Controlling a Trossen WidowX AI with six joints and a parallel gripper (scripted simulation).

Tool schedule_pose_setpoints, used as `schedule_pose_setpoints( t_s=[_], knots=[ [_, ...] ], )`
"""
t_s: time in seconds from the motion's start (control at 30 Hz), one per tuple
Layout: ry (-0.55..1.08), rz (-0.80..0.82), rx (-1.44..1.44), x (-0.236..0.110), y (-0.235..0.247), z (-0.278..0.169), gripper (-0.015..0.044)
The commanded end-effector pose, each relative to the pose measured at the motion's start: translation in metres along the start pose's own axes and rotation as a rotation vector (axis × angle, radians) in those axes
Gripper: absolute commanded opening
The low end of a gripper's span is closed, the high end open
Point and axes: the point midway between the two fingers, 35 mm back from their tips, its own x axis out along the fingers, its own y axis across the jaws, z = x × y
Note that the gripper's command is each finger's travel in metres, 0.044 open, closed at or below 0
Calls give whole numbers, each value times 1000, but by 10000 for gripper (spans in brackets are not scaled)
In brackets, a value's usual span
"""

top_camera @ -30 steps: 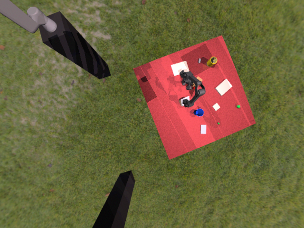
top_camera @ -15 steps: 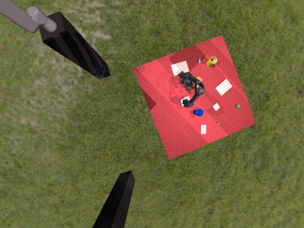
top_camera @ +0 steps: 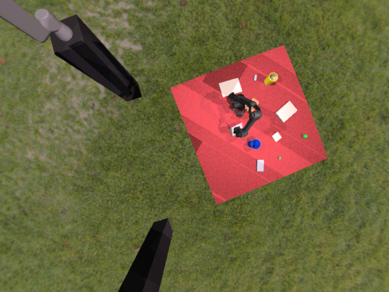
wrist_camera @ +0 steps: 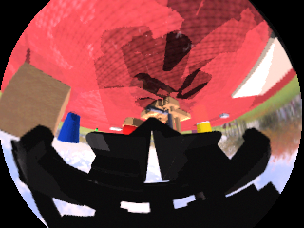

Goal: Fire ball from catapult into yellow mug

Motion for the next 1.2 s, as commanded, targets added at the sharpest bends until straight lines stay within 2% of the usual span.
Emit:
schedule_pose_setpoints(
  t_s=[0.0,0.33,0.47,0.63,0.7,0.97,1.03,1.07,1.17],
  knots=[
    [7,4,-12,6,3,5,0],
    [7,4,-12,17,5,15,0],
    [8,5,-12,32,7,27,0],
    [7,4,-12,30,6,26,0],
    [5,1,-10,16,-3,21,0],
    [-3,-10,4,-88,-28,-18,0],
    [-3,-11,5,-97,-28,-21,0],
    [-4,-24,9,-78,-31,-14,26],
    [-25,-26,42,-78,-35,-15,105]
  ],
)
